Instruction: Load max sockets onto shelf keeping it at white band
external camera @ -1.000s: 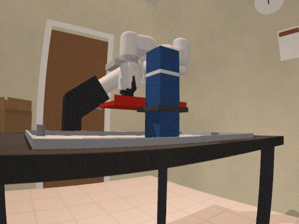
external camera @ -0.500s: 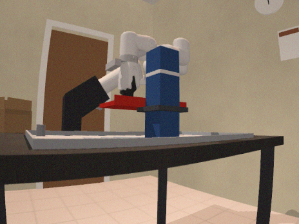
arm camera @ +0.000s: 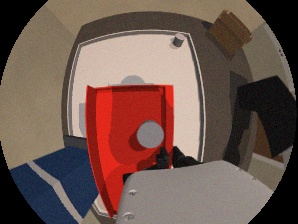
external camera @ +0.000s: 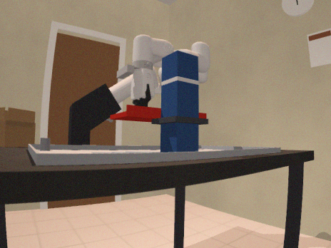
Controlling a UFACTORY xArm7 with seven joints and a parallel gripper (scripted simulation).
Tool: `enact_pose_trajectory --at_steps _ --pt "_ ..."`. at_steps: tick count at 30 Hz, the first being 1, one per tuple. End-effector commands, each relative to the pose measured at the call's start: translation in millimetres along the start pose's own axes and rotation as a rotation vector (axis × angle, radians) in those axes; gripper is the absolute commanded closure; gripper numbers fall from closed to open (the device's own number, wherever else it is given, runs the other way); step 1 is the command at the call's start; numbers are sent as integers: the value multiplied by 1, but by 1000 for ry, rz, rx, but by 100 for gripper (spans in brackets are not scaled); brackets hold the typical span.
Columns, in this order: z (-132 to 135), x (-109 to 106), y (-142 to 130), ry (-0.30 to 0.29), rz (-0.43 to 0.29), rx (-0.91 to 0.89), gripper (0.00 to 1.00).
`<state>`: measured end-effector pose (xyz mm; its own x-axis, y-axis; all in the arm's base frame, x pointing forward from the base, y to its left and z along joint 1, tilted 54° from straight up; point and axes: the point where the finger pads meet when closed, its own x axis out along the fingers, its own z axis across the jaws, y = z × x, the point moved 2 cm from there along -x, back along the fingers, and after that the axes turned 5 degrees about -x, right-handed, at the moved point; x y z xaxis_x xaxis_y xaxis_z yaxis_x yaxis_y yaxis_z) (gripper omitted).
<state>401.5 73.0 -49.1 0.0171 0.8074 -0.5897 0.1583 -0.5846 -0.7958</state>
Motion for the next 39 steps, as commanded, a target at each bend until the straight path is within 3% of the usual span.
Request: enact_pose_trajectory --at_steps 1,39 --pt "-1 -2 1 4 3 0 100" --pt "-1 -26 1 4 3 0 100"
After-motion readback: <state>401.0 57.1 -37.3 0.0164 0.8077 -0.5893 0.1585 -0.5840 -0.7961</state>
